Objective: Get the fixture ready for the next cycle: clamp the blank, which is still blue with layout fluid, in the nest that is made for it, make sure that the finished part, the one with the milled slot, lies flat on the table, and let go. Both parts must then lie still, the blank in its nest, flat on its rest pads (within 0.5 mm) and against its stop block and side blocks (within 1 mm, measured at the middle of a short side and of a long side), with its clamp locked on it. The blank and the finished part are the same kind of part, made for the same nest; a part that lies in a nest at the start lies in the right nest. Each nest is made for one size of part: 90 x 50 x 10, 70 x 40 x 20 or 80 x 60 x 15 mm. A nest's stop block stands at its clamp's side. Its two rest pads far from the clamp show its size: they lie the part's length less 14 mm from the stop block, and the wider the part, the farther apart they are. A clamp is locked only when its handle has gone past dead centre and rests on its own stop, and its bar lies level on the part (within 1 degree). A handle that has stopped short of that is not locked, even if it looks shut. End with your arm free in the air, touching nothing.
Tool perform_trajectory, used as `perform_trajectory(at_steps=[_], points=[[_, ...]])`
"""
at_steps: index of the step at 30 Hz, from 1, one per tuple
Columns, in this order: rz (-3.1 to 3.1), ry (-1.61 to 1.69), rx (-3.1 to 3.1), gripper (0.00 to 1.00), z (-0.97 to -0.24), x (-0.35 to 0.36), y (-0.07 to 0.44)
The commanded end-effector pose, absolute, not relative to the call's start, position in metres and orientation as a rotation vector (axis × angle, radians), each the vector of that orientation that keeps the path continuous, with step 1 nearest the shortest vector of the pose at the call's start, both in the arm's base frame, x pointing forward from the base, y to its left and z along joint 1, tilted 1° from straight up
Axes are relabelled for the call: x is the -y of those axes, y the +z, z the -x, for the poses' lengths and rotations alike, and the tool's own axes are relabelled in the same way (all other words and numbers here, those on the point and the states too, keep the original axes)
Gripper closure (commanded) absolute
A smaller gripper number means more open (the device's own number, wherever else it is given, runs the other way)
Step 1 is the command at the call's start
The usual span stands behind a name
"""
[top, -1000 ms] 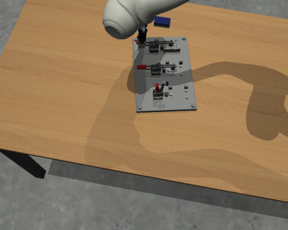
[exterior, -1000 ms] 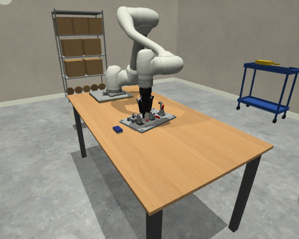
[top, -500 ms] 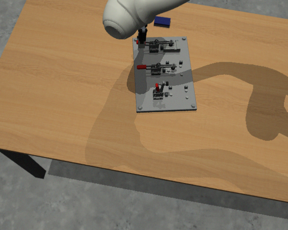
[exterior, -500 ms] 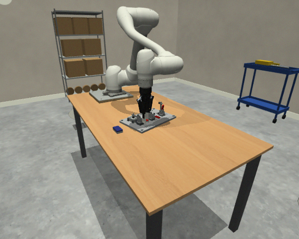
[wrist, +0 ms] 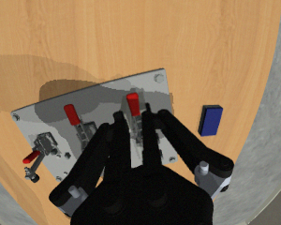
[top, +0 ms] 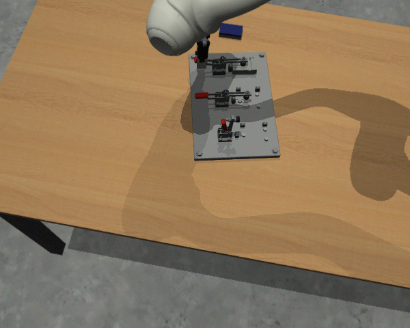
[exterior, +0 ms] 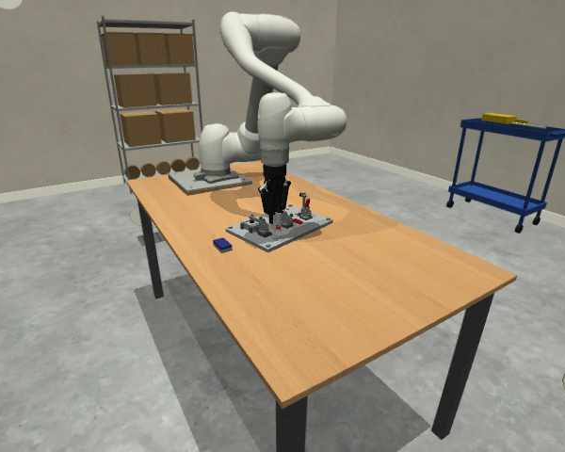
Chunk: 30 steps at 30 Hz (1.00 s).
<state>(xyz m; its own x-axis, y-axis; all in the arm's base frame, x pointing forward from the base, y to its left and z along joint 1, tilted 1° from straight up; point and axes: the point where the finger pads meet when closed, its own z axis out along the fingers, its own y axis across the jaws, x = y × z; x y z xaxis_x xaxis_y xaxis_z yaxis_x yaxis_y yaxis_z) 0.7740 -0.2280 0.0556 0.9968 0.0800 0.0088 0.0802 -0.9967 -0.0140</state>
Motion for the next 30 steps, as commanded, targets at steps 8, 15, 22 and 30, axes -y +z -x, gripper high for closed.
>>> perform_trajectory(at_steps=[8, 15, 22, 30], points=[[3.118, -0.008, 0.118, 1.0, -0.767, 0.223, 0.061], [3.118, -0.008, 0.118, 1.0, -0.764, 0.223, 0.064], [3.118, -0.008, 0.118, 1.0, -0.759, 0.224, 0.067], [3.118, -0.008, 0.118, 1.0, -0.755, 0.224, 0.07]])
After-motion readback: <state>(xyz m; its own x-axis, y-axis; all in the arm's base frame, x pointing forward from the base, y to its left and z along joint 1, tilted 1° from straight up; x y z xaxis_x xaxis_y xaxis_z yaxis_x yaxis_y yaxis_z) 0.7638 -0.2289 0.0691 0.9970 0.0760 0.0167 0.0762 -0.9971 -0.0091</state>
